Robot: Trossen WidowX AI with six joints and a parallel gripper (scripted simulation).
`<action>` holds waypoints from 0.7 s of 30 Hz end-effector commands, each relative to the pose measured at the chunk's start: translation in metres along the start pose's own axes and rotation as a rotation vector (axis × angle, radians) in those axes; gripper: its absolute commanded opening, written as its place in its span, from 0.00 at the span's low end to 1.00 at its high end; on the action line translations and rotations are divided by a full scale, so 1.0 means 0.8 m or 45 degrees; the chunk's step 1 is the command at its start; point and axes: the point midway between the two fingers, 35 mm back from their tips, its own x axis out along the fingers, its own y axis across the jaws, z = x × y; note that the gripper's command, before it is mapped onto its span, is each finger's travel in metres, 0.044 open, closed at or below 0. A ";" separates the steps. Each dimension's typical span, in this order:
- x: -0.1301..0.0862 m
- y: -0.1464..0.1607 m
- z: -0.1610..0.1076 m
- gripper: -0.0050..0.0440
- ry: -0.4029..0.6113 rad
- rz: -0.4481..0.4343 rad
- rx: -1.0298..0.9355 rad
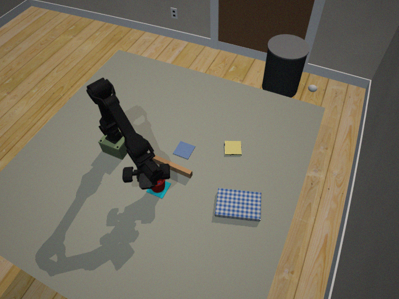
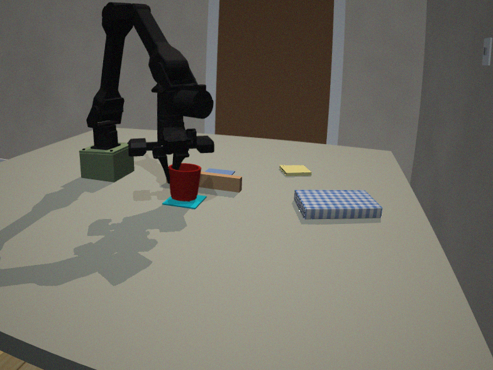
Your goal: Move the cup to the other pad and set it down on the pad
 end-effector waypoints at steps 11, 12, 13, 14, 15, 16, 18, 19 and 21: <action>-0.007 0.003 0.005 0.10 -0.025 0.017 0.000; -0.007 0.003 0.005 0.10 -0.025 0.017 0.000; -0.007 0.003 0.005 0.10 -0.025 0.017 0.000; -0.007 0.003 0.005 0.15 -0.025 0.017 0.000; -0.007 0.003 0.005 0.20 -0.025 0.017 0.000; -0.007 0.003 0.005 0.25 -0.025 0.017 0.000; -0.007 0.003 0.005 0.35 -0.025 0.017 0.000; -0.007 0.003 0.005 0.36 -0.025 0.017 0.000; -0.007 0.003 0.005 0.36 -0.025 0.017 0.000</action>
